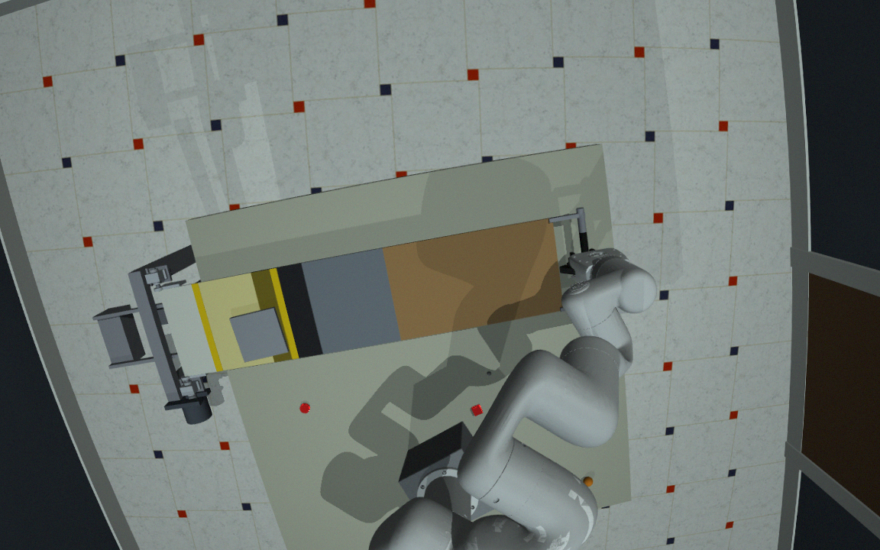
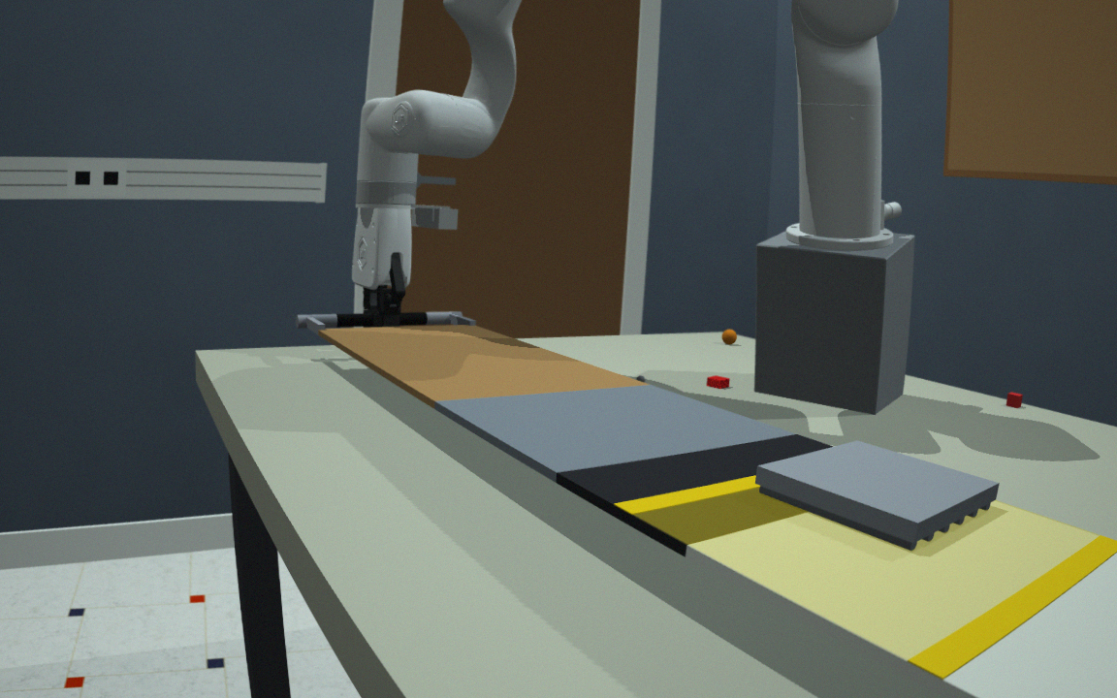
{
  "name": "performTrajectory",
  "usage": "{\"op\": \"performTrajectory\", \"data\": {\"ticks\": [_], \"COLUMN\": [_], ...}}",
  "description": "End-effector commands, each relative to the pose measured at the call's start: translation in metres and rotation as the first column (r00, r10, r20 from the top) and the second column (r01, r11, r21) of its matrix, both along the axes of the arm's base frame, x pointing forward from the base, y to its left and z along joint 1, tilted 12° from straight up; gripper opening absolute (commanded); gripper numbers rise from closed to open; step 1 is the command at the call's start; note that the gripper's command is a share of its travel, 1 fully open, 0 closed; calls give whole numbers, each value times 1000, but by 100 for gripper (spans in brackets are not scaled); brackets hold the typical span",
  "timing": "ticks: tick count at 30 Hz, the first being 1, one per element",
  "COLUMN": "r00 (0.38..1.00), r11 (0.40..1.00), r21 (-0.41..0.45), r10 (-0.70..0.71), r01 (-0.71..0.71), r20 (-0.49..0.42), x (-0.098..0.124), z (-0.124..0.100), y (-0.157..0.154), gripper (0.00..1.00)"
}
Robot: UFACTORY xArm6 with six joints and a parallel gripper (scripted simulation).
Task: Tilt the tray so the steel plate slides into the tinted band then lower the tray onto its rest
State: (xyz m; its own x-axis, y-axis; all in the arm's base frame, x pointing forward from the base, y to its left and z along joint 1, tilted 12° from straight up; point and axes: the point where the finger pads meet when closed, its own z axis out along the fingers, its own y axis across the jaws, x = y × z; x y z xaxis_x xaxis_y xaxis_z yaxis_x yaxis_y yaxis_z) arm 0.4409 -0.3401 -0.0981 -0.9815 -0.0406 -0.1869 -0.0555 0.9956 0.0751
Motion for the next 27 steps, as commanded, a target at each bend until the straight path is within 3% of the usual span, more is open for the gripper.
{"op": "performTrajectory", "data": {"ticks": [1,17,27], "r00": [1000,1000,1000], "r11": [1000,1000,1000], "r21": [-3,-3,-3], "r10": [-1,-1,-1], "r01": [1,1,1], "r20": [4,4,4], "x": [1,1,-4], "z": [2,4,29], "y": [-2,-2,-4], "gripper": [41,41,41]}}
